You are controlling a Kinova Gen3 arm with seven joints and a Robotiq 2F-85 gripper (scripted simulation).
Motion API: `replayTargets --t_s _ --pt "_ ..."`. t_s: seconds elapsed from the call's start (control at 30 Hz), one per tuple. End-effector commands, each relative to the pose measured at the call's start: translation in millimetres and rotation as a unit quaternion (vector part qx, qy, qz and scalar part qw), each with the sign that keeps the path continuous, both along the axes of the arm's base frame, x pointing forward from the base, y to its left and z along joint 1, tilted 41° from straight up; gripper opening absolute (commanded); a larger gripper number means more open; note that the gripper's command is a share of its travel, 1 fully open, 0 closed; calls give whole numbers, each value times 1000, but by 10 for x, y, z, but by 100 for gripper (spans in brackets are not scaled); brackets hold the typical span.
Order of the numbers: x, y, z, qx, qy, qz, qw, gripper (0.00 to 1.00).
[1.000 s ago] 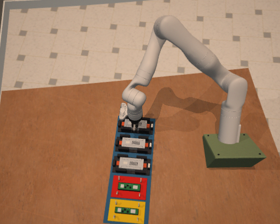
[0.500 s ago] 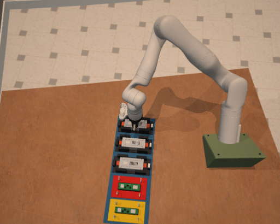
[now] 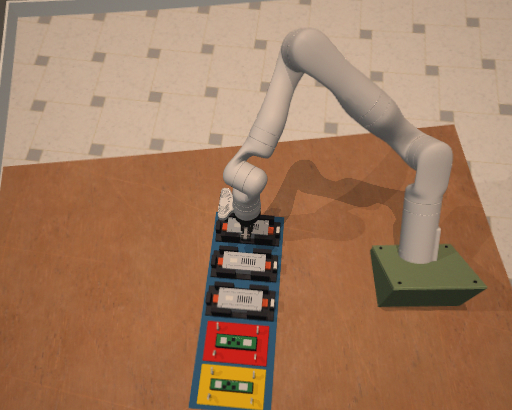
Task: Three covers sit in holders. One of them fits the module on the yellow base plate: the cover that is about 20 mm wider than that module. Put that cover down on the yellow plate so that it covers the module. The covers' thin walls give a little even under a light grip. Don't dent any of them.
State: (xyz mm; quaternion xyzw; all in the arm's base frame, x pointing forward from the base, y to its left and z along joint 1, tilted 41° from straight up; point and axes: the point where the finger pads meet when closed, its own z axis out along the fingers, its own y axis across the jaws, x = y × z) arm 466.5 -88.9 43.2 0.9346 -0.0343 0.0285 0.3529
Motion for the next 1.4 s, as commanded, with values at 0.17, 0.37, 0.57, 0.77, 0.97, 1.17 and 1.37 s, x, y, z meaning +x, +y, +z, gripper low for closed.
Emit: replayTargets --t_s 0.17,0.37,0.57,0.77,0.97,1.17,1.37 --pt "5 7 4 0 -1 1 1000 0" --pt "5 7 4 0 -1 1 1000 0" --pt "5 7 4 0 -1 1 1000 0" --pt "5 7 4 0 -1 1 1000 0" --pt "2 66 71 0 -1 1 1000 0" --pt "-4 185 206 0 -1 1 1000 0" --pt "-5 205 229 0 -1 1 1000 0"
